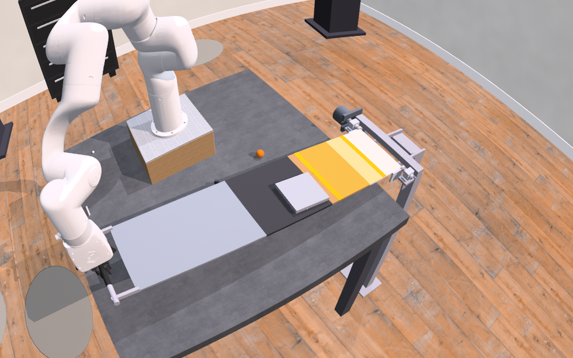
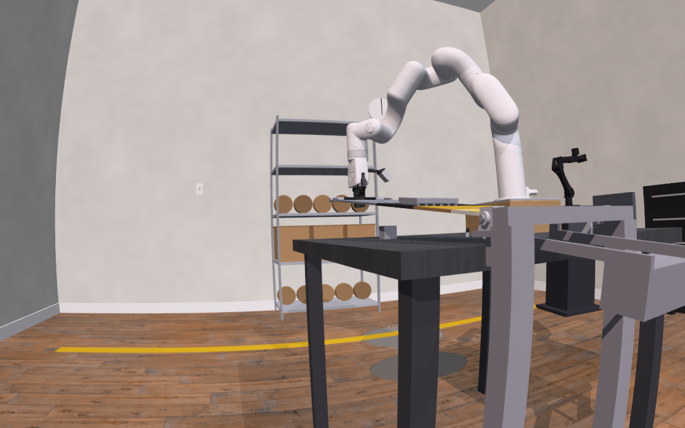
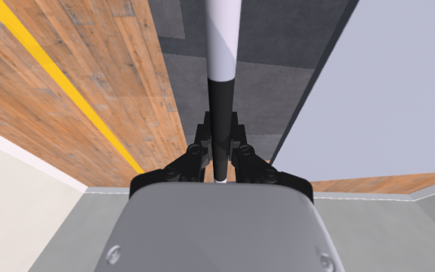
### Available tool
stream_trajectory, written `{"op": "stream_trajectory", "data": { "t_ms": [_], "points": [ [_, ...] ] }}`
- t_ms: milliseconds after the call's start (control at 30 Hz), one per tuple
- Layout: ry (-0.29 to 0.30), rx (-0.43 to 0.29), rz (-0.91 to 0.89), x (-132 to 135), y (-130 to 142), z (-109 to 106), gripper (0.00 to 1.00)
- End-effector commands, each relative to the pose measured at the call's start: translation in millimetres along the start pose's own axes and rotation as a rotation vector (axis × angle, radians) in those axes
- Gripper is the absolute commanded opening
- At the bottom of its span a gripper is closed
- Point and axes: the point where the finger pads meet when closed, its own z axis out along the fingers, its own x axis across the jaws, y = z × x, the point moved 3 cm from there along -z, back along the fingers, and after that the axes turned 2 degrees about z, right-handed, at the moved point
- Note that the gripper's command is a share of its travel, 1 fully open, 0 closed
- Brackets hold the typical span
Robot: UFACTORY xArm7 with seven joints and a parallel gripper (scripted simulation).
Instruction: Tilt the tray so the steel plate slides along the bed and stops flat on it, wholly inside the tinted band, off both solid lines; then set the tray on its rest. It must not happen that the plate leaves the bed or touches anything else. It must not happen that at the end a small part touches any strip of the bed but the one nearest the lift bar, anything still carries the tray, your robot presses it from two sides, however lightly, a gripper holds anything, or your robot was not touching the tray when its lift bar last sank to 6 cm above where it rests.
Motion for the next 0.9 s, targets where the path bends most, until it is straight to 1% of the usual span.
{"op": "stream_trajectory", "data": {
  "t_ms": [0,33,100,133,167,867],
  "points": [
    [-0.003,-0.005,-0.001,5.4,1.4,-48.0,0.00],
    [-0.003,-0.005,-0.001,3.2,1.5,-34.2,0.00],
    [-0.003,-0.005,-0.001,-1.7,1.9,3.6,0.00],
    [-0.003,-0.005,-0.001,-3.0,2.0,17.6,0.00],
    [-0.003,-0.005,-0.001,-3.5,2.1,22.7,0.00],
    [-0.003,-0.005,-0.001,-2.8,2.0,15.2,0.00]
  ]
}}
